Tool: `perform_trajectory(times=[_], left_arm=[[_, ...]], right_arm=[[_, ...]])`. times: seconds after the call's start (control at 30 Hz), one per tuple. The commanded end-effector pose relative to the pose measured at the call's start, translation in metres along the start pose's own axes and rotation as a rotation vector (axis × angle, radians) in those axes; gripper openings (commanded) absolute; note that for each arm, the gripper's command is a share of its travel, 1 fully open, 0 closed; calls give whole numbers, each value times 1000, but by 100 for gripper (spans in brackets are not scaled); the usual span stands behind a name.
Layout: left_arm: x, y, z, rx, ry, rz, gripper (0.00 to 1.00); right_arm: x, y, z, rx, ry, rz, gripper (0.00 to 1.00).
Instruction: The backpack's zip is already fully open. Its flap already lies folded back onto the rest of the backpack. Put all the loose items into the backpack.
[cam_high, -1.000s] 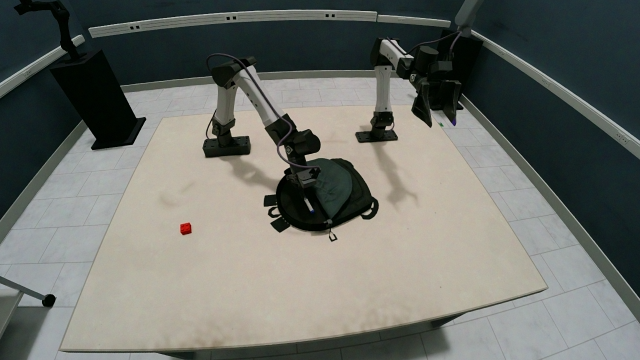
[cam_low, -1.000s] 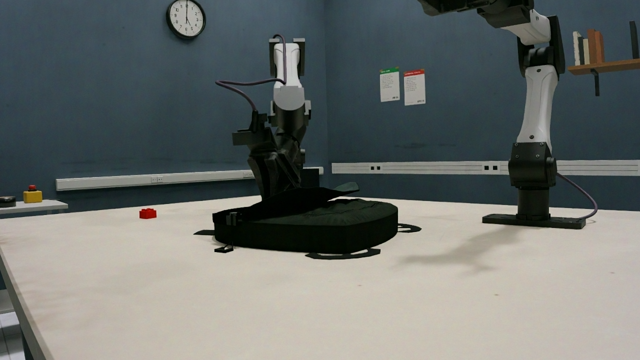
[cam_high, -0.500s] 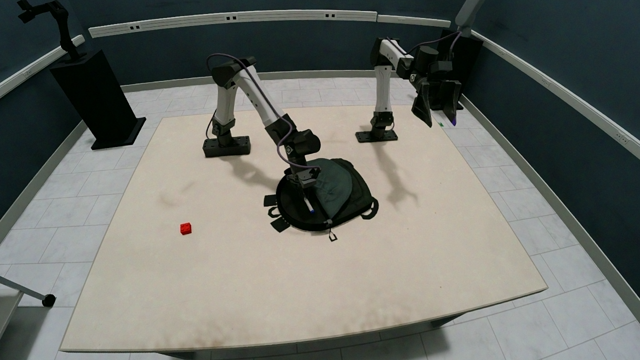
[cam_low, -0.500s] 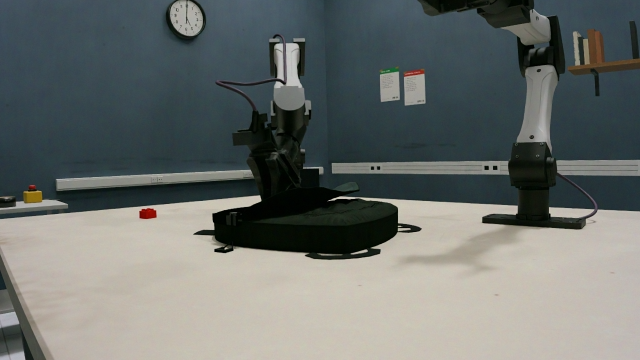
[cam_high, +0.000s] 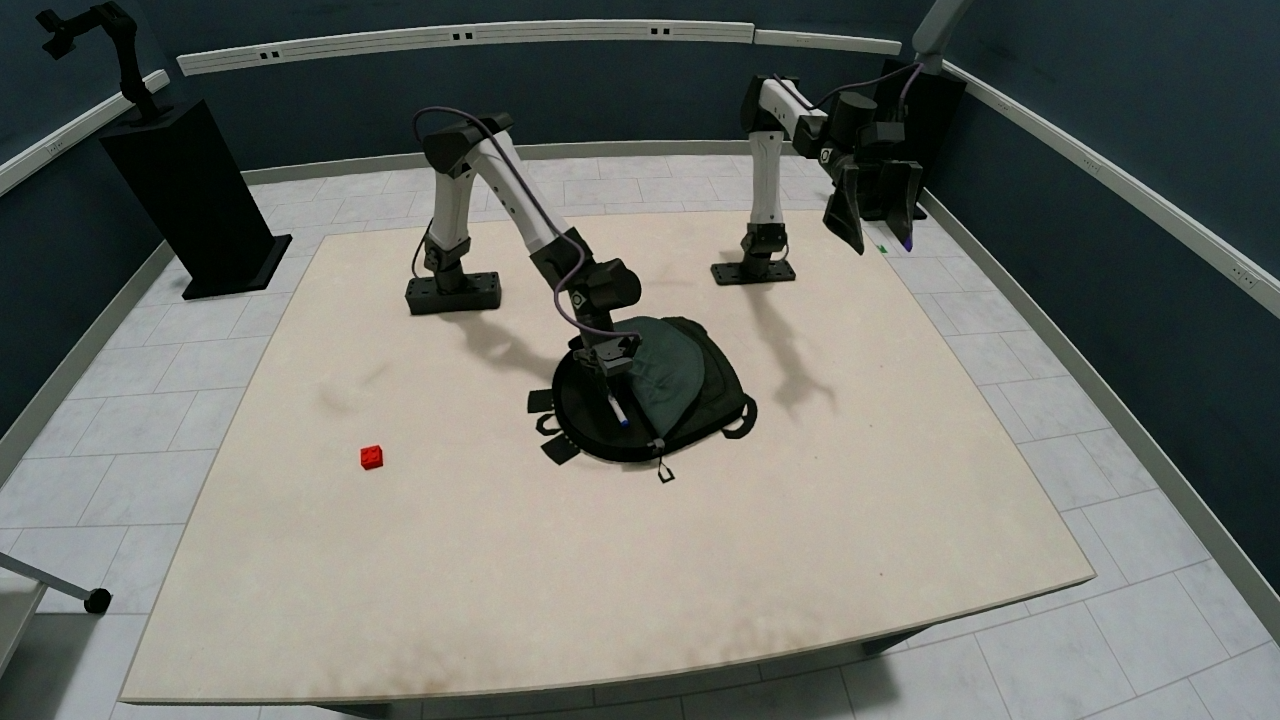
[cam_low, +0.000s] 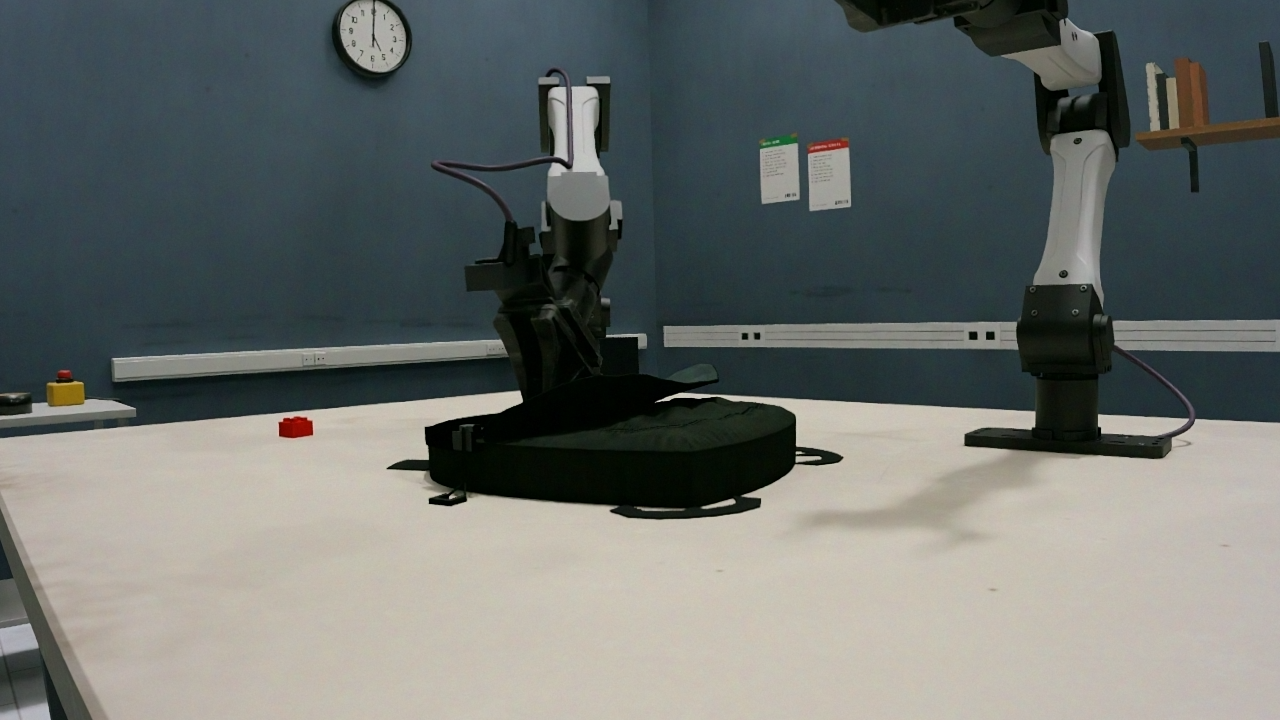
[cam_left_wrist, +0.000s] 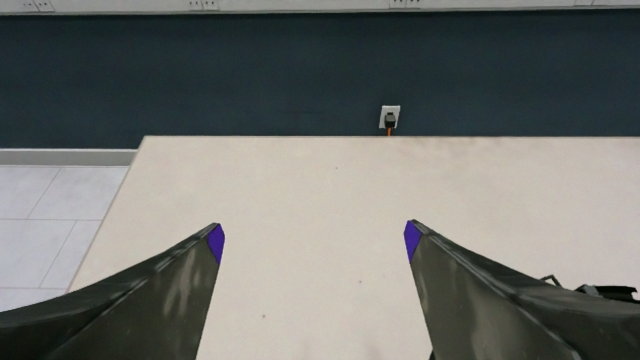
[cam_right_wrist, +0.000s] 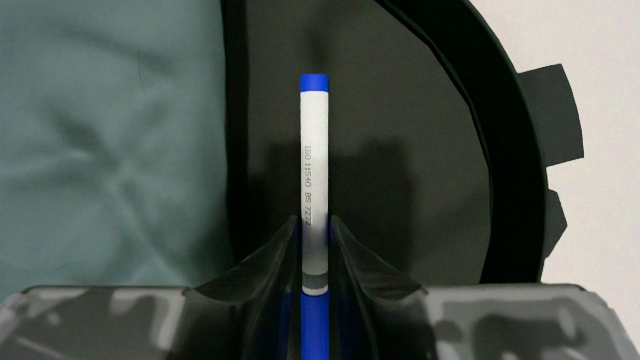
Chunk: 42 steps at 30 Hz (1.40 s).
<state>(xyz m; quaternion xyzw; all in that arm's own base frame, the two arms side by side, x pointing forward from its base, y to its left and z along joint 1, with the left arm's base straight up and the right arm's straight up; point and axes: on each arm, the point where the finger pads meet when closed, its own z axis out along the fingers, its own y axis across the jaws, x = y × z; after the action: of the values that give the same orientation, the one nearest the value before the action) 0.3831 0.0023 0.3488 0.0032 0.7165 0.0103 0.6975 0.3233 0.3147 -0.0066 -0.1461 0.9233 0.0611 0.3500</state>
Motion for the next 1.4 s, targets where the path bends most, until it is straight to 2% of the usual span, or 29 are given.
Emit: perform_trajectory(times=[0.0, 0.23, 0.27, 0.4, 0.43, 0.63, 0.7, 1.37], left_arm=[[-7, 0, -1, -1, -18, -2, 90], [-7, 0, -1, -1, -18, -2, 90], [-7, 0, -1, -1, -18, -2, 90], [-7, 0, -1, -1, -18, -2, 90], [-7, 0, -1, -1, -18, -2, 90], [-7, 0, -1, -1, -18, -2, 90], [-7, 0, -1, -1, -18, -2, 90], [-7, 0, -1, -1, -18, -2, 90]], right_arm=[[-7, 1, -2, -5, -17, 4, 17], [-7, 1, -2, -5, -17, 4, 14], [-7, 1, -2, -5, -17, 4, 22], [-7, 1, -2, -5, -17, 4, 22], [-7, 1, -2, -5, -17, 4, 29], [-7, 1, -2, -5, -17, 4, 29], [-24, 4, -13, -16, -45, 16, 29], [-40, 4, -32, -16, -45, 16, 29]])
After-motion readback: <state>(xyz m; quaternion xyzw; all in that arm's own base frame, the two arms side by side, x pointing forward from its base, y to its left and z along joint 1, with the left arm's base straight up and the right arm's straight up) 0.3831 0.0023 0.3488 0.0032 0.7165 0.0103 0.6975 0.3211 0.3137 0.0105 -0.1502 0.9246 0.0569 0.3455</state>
